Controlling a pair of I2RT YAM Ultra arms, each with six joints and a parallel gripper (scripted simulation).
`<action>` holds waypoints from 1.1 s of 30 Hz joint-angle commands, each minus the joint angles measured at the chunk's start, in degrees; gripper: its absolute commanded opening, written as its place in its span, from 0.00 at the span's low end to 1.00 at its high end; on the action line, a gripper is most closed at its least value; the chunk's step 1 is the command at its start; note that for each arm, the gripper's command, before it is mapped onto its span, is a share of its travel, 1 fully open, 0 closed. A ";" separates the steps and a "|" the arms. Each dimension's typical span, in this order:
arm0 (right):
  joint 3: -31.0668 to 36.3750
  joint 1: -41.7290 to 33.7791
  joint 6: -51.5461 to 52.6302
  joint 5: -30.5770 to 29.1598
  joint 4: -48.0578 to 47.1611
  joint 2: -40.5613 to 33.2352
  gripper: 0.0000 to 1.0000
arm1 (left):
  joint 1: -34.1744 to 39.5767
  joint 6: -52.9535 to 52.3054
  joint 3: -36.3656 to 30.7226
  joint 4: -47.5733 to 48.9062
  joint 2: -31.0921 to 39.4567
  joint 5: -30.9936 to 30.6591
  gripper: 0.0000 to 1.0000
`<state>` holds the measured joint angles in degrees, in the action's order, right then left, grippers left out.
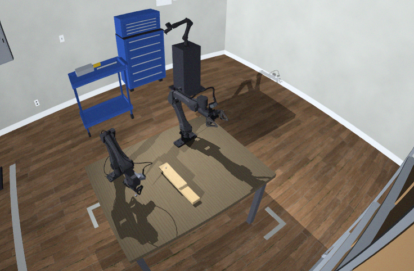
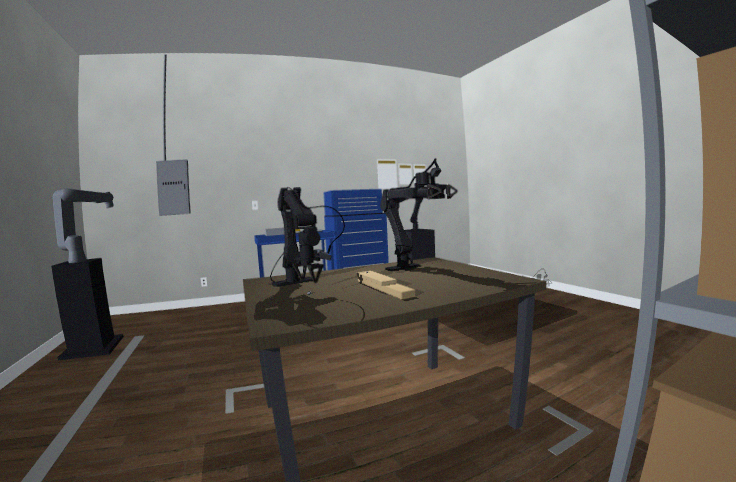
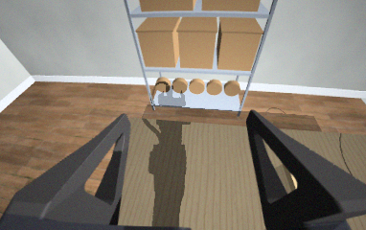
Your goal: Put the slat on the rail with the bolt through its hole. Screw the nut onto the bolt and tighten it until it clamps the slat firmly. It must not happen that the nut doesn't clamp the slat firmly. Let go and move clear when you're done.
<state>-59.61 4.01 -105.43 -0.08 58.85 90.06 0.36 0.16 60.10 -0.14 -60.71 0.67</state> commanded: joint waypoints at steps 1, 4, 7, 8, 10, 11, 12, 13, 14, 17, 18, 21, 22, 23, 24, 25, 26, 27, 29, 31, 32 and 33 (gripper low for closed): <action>-0.03 0.32 -0.13 0.10 0.54 -0.34 1.00 | -0.34 -0.17 0.20 0.41 0.83 -0.64 1.00; -0.03 0.32 -0.13 0.10 0.54 -0.34 1.00 | -0.34 -0.17 0.20 0.41 0.83 -0.64 1.00; 0.12 0.37 -0.17 0.13 0.44 -0.30 1.00 | -0.34 -0.17 0.20 0.41 0.83 -0.64 1.00; 0.22 0.38 -0.18 0.14 0.31 -0.25 1.00 | -0.34 -0.17 0.20 0.41 0.83 -0.64 1.00; 0.41 0.39 -0.18 0.14 0.01 -0.12 1.00 | -0.34 -0.17 0.20 0.41 0.83 -0.64 1.00; 0.51 0.39 -0.18 0.14 -0.14 -0.06 1.00 | -0.34 -0.17 0.20 0.41 0.83 -0.64 1.00; 0.61 0.39 -0.19 0.15 -0.30 0.01 1.00 | -0.34 -0.17 0.20 0.41 0.83 -0.64 1.00; 0.71 0.40 -0.19 0.15 -0.46 0.08 1.00 | -0.34 -0.17 0.20 0.41 0.83 -0.64 1.00; 0.71 0.40 -0.19 0.15 -0.46 0.08 1.00 | -0.34 -0.17 0.20 0.41 0.83 -0.64 1.00; 0.90 0.40 -0.19 0.15 -0.77 0.20 1.00 | -0.34 -0.17 0.20 0.41 0.83 -0.64 1.00; 1.00 0.41 -0.20 0.15 -0.93 0.27 1.00 | -0.34 -0.17 0.20 0.41 0.83 -0.64 1.00; 1.29 0.41 -0.20 0.16 -1.39 0.45 1.00 | -0.34 -0.17 0.20 0.41 0.83 -0.64 1.00; 1.39 0.42 -0.21 0.16 -1.55 0.52 1.00 | -0.34 -0.17 0.20 0.41 0.83 -0.64 1.00; 1.49 0.42 -0.21 0.16 -1.72 0.58 1.00 | -0.34 -0.17 0.20 0.41 0.83 -0.64 1.00; 1.60 0.43 -0.21 0.17 -1.89 0.65 1.00 | -0.34 -0.17 0.20 0.41 0.83 -0.64 1.00; 1.70 0.43 -0.22 0.17 -2.06 0.72 1.00 | -0.34 -0.17 0.20 0.41 0.83 -0.64 1.00; 1.80 0.43 -0.22 0.17 -2.23 0.79 1.00 | -0.34 -0.17 0.20 0.41 0.83 -0.64 1.00; 1.90 0.44 -0.22 0.17 -2.39 0.87 1.00 | -0.34 -0.17 0.20 0.41 0.83 -0.64 1.00; 2.09 0.44 -0.23 0.17 -2.73 1.02 1.00 | -0.34 -0.17 0.20 0.41 0.83 -0.64 1.00; 2.19 0.45 -0.23 0.17 -2.90 1.10 1.00 | -0.34 -0.17 0.20 0.41 0.83 -0.64 1.00; 2.19 0.45 -0.23 0.17 -2.90 1.10 1.00 | -0.34 -0.17 0.20 0.41 0.83 -0.64 1.00; 2.28 0.45 -0.24 0.18 -3.08 1.19 1.00 | -0.34 -0.17 0.20 0.41 0.83 -0.64 1.00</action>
<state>-58.04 4.01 -105.43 -0.08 57.10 90.98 0.36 0.16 60.10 -0.14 -60.71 0.67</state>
